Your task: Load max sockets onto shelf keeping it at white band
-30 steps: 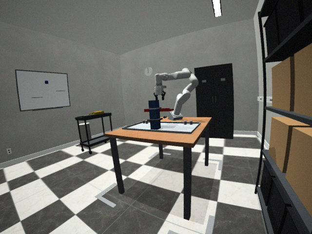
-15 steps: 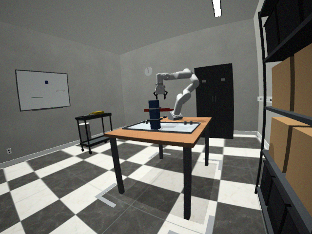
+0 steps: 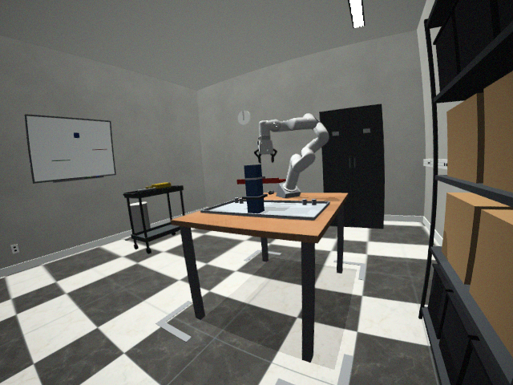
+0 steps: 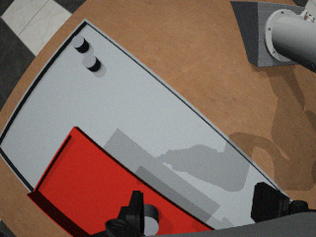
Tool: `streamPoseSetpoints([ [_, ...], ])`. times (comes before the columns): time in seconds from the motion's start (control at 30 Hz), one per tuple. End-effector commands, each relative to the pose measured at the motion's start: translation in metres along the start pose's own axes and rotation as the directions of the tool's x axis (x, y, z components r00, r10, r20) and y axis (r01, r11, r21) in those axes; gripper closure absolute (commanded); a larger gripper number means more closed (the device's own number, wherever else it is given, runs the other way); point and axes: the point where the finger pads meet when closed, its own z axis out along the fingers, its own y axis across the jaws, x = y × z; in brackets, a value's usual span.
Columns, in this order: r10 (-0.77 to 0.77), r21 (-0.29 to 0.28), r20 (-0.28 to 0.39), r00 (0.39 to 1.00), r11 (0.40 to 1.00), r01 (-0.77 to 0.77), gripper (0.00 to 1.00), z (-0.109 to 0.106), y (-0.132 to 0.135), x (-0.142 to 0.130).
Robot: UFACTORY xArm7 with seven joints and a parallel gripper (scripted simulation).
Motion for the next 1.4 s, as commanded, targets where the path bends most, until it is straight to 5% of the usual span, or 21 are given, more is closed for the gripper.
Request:
streamPoseSetpoints([
  [0.0,-0.229,0.007,0.012,0.973,0.973,0.229,0.00,-0.003,0.009,0.011],
  [0.3,-0.430,0.009,0.017,0.903,0.903,0.430,0.00,-0.003,0.018,0.020],
  [0.8,-0.766,0.022,0.032,0.642,0.643,0.766,0.00,0.000,0.036,0.038],
  [1.1,-0.774,0.032,0.035,0.632,0.633,0.774,0.00,-0.002,0.038,0.040],
  [1.23,-0.698,0.186,0.080,0.712,0.712,0.677,0.00,-0.045,0.053,0.059],
  [1.27,-0.698,0.186,0.080,0.712,0.712,0.677,0.00,-0.045,0.053,0.059],
  [1.3,-0.667,0.254,0.105,0.737,0.735,0.629,0.00,-0.063,0.062,0.067],
  [1.37,-0.667,0.254,0.105,0.737,0.735,0.629,0.00,-0.063,0.062,0.067],
])
